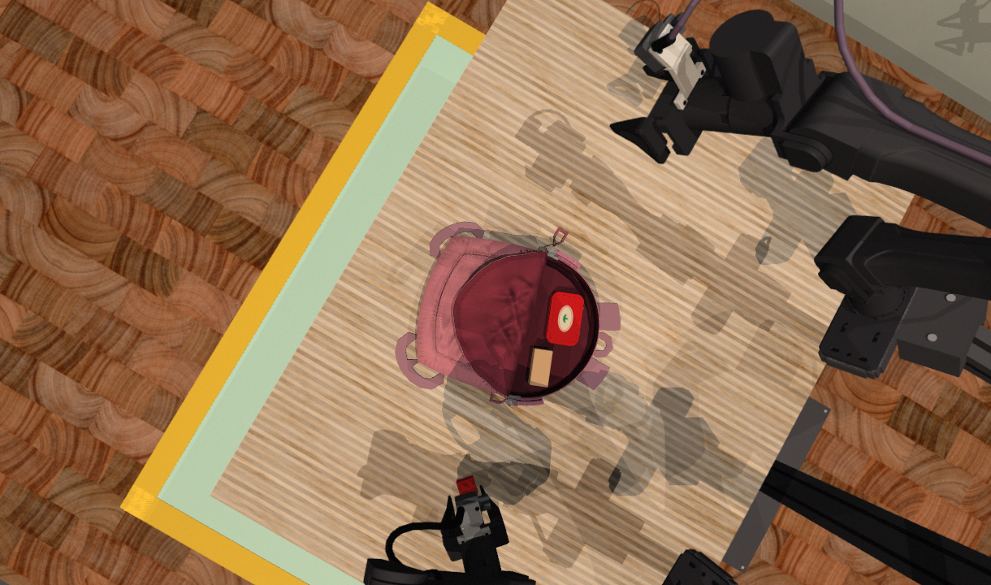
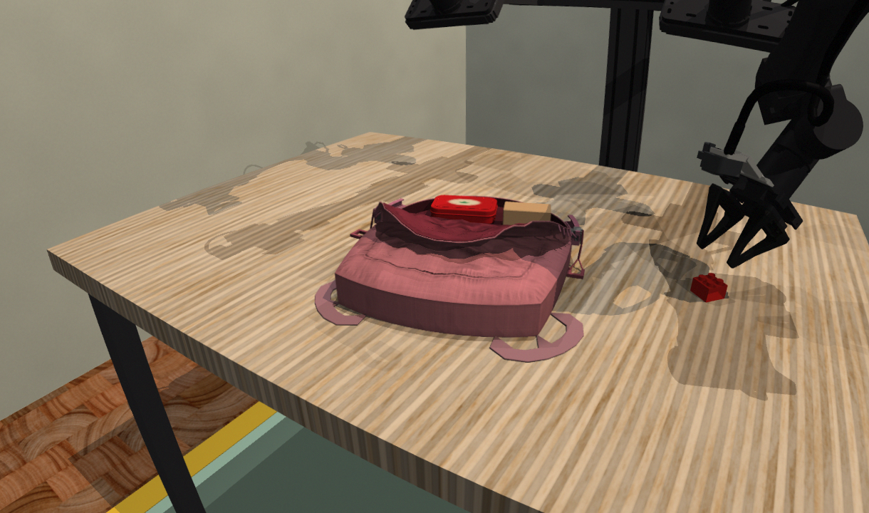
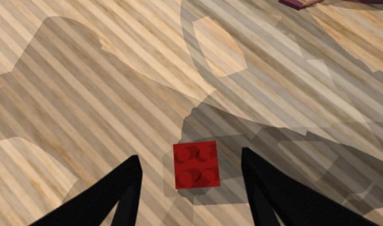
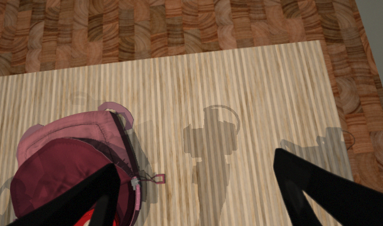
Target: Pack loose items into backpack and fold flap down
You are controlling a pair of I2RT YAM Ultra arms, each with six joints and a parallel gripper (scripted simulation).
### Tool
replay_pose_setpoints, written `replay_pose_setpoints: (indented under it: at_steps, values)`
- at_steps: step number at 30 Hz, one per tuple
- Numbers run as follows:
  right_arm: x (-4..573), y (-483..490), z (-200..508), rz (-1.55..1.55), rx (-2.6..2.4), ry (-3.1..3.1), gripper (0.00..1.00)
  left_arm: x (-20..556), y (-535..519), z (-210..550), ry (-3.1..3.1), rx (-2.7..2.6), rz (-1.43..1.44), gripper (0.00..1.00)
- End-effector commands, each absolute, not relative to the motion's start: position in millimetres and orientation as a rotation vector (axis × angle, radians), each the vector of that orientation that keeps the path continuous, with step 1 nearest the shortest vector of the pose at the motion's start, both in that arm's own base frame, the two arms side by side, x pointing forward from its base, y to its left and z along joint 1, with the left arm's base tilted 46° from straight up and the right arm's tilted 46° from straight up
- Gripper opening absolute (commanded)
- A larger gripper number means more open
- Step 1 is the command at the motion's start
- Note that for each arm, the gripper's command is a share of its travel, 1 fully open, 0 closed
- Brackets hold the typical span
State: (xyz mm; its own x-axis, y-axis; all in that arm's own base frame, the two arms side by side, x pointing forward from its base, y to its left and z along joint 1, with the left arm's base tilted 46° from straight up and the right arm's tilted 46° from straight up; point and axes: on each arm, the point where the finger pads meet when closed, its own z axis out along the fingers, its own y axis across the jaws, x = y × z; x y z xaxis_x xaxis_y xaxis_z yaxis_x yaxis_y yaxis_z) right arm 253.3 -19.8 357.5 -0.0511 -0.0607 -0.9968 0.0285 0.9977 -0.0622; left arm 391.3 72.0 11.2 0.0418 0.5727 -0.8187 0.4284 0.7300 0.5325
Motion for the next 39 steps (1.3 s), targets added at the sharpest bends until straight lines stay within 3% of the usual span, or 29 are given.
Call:
replay_pose_setpoints:
  at_steps: [1,19,20,25,26,33,34,39]
  values:
    - [250,-20,382,-0.085,-0.030,1.568,0.90,401,74,6,1.578,0.823,0.133,0.59]
    - [250,-20,382,-0.085,-0.030,1.568,0.90,425,78,-24,1.587,0.821,0.126,0.59]
    - [250,-20,382,-0.085,-0.030,1.568,0.90,425,77,-24,1.587,0.821,0.126,0.51]
    - [250,-20,382,-0.085,-0.030,1.568,0.90,425,77,-24,1.587,0.821,0.126,0.51]
    - [250,-20,382,-0.085,-0.030,1.568,0.90,425,77,-24,1.587,0.821,0.126,0.42]
    - [250,-20,382,-0.085,-0.030,1.568,0.90,425,76,-24,1.587,0.821,0.126,0.42]
    - [250,-20,382,-0.085,-0.030,1.568,0.90,425,72,-28,1.589,0.822,0.112,0.34]
    - [250,-20,382,-0.085,-0.030,1.568,0.90,425,76,-24,1.587,0.821,0.126,0.34]
